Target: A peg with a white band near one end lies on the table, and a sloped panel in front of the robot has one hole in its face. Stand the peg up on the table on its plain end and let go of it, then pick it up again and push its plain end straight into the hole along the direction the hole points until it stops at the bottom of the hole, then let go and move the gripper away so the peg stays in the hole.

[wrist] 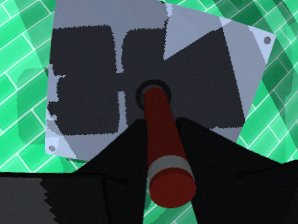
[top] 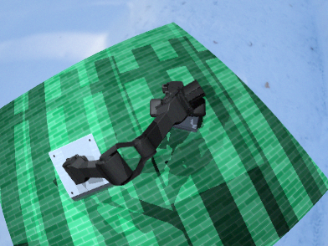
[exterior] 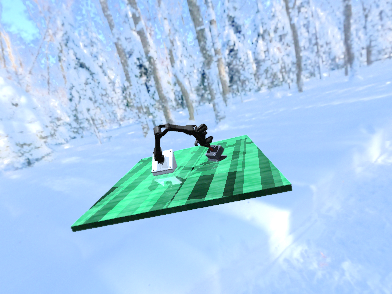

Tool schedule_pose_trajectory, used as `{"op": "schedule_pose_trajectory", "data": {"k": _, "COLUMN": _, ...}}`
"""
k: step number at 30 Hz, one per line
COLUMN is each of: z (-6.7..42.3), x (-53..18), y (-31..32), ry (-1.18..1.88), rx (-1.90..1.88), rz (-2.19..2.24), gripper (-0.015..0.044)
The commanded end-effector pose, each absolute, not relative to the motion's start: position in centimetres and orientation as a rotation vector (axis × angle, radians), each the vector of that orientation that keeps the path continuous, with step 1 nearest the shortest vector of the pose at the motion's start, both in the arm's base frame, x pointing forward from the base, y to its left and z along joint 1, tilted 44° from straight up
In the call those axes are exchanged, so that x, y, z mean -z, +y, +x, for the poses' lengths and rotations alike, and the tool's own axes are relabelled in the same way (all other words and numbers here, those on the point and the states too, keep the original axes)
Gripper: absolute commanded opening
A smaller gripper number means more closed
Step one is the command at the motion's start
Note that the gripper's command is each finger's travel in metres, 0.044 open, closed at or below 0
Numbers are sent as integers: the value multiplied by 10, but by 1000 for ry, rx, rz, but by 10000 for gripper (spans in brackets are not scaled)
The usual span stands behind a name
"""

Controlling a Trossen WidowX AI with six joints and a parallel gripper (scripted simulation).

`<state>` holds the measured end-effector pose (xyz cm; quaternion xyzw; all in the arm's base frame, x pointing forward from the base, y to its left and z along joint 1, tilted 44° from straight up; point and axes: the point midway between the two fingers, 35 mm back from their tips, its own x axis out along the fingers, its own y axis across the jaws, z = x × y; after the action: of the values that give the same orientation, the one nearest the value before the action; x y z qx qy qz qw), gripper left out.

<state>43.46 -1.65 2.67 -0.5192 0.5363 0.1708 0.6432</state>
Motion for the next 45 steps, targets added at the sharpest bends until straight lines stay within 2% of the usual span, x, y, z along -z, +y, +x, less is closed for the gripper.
{"op": "schedule_pose_trajectory", "data": {"k": 1, "z": 435, "x": -23, "y": -17, "ry": 1223, "rx": -394, "rz": -1186, "gripper": 0}}
{"op": "schedule_pose_trajectory", "data": {"k": 45, "z": 443, "x": -3, "y": -25, "ry": 1226, "rx": -389, "rz": -1184, "gripper": 0}}
